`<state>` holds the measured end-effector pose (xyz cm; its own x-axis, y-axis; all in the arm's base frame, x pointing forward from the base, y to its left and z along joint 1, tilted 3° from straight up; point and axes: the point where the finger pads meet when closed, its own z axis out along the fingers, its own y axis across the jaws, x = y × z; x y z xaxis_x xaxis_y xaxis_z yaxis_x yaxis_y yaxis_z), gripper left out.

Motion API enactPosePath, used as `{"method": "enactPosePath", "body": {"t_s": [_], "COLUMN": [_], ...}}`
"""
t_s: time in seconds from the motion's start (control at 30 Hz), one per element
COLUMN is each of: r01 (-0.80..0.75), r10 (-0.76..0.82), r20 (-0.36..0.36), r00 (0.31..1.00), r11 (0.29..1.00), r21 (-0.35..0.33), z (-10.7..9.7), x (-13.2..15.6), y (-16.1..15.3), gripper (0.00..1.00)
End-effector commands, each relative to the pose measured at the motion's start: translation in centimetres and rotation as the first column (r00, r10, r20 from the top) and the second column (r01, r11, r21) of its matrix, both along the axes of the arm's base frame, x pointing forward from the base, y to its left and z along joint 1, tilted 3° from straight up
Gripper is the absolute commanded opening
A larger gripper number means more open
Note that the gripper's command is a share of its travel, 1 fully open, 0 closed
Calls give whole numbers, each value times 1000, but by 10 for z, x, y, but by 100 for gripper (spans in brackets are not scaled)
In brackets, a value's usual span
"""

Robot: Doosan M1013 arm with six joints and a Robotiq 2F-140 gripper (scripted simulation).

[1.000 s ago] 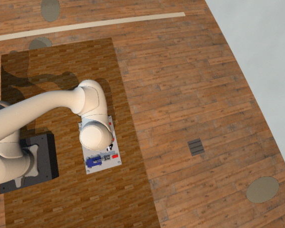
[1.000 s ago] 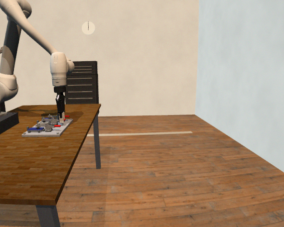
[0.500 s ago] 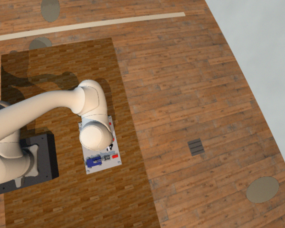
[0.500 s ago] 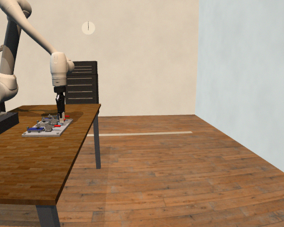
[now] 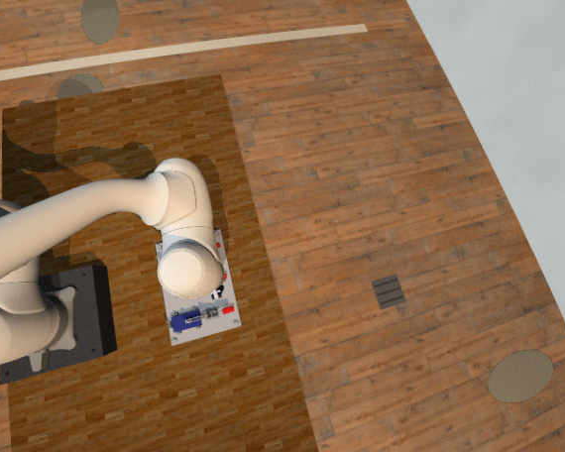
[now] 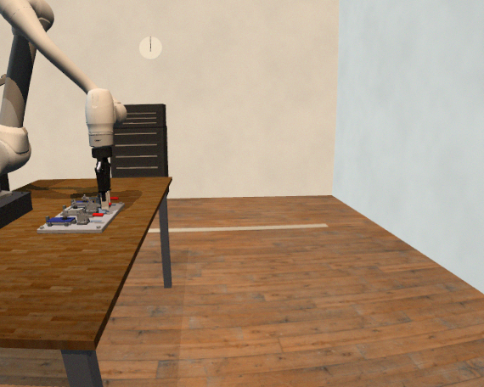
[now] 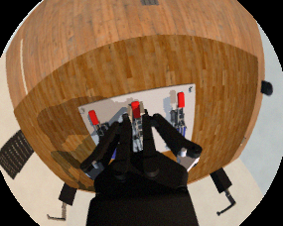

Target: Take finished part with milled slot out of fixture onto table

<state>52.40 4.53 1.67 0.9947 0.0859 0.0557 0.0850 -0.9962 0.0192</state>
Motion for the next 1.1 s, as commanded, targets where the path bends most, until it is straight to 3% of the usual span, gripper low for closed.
{"method": "enactPosePath", "body": {"t_s": [0.0,1.07], "r01": [2,2], "r10": [-2,-2], "r20": [-3,-3], "r00": [1000,1000], "r11": [1000,1000], "r21": [-3,-3], "z": [-3,7], "x": [-3,-8], "y": [-2,-2], "gripper": [11,11]}}
